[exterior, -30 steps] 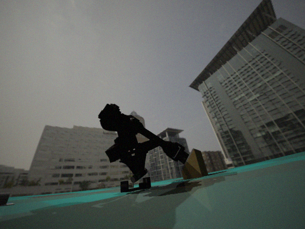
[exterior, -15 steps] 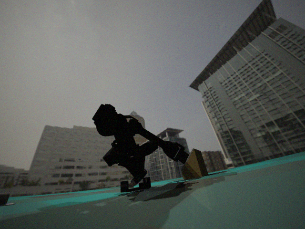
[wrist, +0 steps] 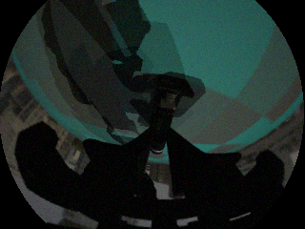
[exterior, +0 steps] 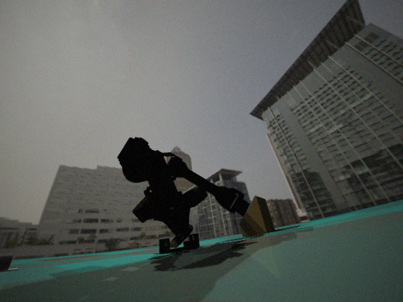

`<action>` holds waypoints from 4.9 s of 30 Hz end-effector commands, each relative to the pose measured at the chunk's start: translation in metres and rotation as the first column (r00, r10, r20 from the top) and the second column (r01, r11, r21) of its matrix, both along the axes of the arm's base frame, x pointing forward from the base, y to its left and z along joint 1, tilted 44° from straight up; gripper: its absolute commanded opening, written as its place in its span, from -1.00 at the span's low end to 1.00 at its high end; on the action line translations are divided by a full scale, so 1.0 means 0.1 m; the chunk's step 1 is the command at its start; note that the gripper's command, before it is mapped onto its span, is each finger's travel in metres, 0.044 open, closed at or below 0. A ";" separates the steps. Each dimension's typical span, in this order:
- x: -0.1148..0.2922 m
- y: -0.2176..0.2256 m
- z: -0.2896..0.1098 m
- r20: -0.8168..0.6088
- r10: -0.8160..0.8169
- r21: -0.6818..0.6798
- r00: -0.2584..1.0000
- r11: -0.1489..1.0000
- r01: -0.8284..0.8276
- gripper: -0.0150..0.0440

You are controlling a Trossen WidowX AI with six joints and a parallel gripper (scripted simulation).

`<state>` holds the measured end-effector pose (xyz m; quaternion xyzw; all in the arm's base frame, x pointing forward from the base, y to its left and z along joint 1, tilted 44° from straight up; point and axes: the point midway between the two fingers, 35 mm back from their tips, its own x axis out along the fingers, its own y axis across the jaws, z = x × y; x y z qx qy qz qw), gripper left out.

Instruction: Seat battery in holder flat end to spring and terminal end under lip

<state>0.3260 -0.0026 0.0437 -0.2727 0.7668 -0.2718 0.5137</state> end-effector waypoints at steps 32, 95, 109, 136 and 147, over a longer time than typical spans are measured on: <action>0.16 0.01 -0.01 0.069 0.055 0.032 0.996 0.998 -0.058 -0.29; 0.08 -0.06 -0.08 0.273 0.206 0.066 0.939 0.970 -0.232 -0.29; 0.05 -0.09 -0.08 0.318 0.234 0.067 0.919 0.961 -0.268 -0.29; -0.06 -0.12 -0.08 0.356 0.258 0.071 0.898 0.951 -0.301 -0.29; -0.11 -0.13 -0.09 0.360 0.259 0.073 0.896 0.950 -0.304 -0.29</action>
